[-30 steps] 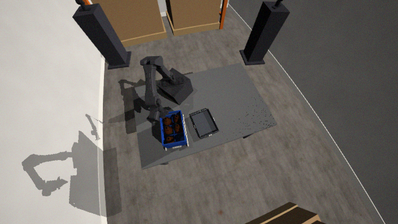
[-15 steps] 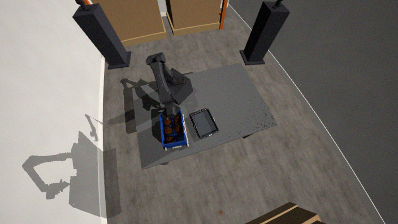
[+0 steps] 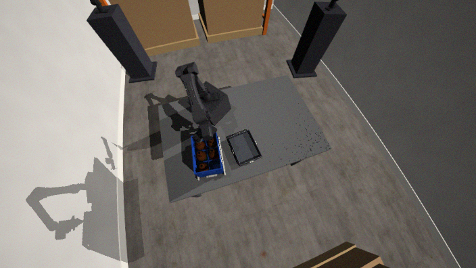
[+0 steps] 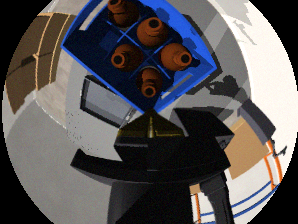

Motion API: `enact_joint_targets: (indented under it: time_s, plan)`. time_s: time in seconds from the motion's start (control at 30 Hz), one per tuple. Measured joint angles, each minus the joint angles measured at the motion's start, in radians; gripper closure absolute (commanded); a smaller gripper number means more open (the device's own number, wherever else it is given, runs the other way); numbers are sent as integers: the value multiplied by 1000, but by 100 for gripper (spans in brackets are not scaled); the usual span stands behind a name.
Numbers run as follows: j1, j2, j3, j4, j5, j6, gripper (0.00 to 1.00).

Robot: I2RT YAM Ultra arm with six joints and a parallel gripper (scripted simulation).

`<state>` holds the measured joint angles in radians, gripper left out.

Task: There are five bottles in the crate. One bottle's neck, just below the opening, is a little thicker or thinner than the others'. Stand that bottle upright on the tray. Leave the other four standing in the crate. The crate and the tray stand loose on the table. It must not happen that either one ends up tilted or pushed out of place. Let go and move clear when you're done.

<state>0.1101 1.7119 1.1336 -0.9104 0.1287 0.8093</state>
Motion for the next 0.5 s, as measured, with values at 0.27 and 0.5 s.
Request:
enact_joint_targets:
  time_s: [0.27,0.5]
  plan:
    - [0,0,0,0,1,3,100]
    - [-11,0,0,0,3,3,39]
